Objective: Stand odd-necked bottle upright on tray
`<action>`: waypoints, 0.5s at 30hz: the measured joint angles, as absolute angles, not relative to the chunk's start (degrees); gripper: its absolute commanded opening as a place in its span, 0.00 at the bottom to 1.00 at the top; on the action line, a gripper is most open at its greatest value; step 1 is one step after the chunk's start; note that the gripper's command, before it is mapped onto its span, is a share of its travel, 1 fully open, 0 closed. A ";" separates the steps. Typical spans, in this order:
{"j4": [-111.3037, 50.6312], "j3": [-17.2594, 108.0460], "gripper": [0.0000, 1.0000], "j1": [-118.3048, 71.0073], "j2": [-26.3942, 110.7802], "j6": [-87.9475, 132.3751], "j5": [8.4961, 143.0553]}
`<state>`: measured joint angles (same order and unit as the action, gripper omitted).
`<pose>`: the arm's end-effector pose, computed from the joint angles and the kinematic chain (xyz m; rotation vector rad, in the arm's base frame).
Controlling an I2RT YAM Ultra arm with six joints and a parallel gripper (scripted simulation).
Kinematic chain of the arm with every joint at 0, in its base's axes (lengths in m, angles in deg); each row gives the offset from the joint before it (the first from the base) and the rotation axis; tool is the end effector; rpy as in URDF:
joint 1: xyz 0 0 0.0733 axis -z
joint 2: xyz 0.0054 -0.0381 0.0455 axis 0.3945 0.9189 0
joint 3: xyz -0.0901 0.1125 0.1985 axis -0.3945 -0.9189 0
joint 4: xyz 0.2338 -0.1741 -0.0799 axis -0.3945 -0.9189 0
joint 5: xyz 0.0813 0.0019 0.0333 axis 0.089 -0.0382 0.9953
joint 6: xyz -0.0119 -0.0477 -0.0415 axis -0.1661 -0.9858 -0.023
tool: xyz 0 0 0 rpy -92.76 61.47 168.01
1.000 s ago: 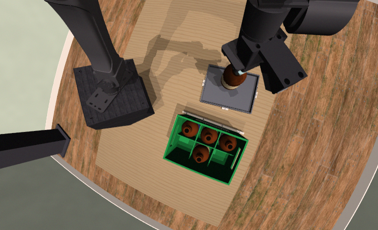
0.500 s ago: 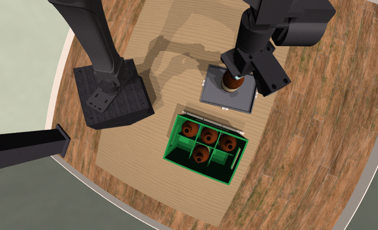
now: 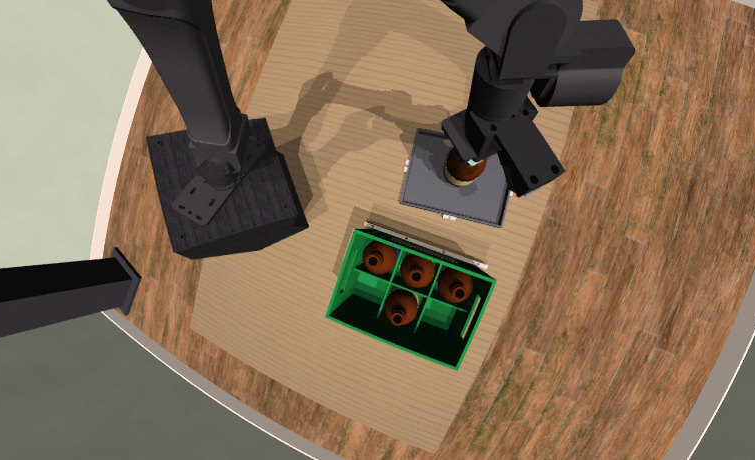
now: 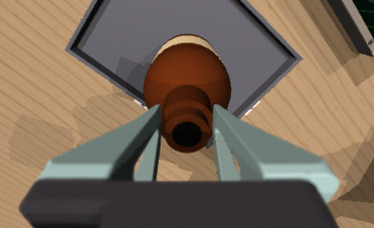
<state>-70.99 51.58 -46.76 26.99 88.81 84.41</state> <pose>0.3282 0.1517 0.3042 0.8958 2.5040 0.7784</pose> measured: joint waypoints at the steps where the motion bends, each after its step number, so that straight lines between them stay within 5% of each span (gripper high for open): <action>1: -70.62 51.37 0.00 -46.96 27.37 88.90 84.38; 15: -67.10 50.14 0.00 -47.42 28.76 89.71 83.64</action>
